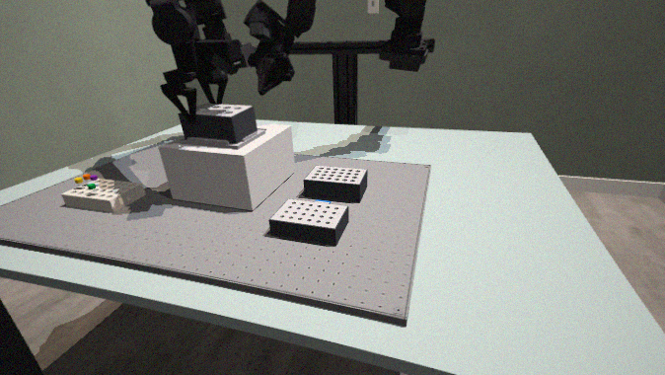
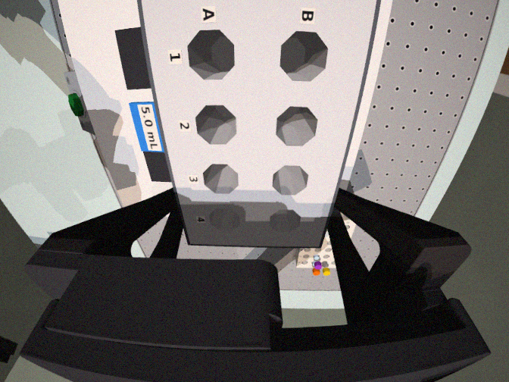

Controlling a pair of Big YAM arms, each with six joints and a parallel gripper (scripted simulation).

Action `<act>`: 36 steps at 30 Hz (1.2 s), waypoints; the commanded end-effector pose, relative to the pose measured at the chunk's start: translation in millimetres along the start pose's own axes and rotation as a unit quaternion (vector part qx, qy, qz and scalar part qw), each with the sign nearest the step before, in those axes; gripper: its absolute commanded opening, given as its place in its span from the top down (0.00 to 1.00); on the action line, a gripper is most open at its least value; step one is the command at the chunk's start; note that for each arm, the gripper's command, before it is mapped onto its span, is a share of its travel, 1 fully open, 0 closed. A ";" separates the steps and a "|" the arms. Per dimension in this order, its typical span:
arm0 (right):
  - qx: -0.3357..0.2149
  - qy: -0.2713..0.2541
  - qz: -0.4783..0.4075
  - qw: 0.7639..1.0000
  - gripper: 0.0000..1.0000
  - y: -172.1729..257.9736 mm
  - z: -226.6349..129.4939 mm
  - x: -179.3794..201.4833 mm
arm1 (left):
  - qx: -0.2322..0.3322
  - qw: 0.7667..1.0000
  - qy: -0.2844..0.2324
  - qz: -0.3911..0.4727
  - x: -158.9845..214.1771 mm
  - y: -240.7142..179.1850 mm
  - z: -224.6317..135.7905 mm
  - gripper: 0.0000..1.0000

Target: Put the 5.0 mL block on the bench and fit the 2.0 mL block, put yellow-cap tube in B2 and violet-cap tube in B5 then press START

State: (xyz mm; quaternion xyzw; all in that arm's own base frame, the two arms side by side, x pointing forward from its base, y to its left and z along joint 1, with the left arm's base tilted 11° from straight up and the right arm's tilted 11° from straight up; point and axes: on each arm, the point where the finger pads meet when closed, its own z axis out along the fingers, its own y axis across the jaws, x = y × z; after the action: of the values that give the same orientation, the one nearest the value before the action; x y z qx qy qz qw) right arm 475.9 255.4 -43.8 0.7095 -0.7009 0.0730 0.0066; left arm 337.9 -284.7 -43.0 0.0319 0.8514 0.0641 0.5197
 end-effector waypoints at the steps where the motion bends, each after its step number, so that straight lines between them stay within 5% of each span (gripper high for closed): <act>1: -0.005 0.001 -0.013 1.000 1.00 3.3 0.4 -0.3 | 0.014 1.000 -0.011 -0.019 -9.7 -10.6 -14.9 1.00; 36: -0.005 0.000 -0.013 1.000 1.00 4.3 -0.5 -0.2 | 0.017 0.999 -0.013 -0.024 5.6 8.6 -58.8 1.00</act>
State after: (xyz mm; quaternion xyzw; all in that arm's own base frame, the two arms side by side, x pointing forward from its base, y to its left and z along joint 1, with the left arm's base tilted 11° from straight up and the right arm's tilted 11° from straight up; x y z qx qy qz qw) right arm 475.9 255.4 -43.8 0.7095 -0.7009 0.0730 0.0066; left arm 286.9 -263.6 -35.5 0.0368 0.8508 0.0646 0.5202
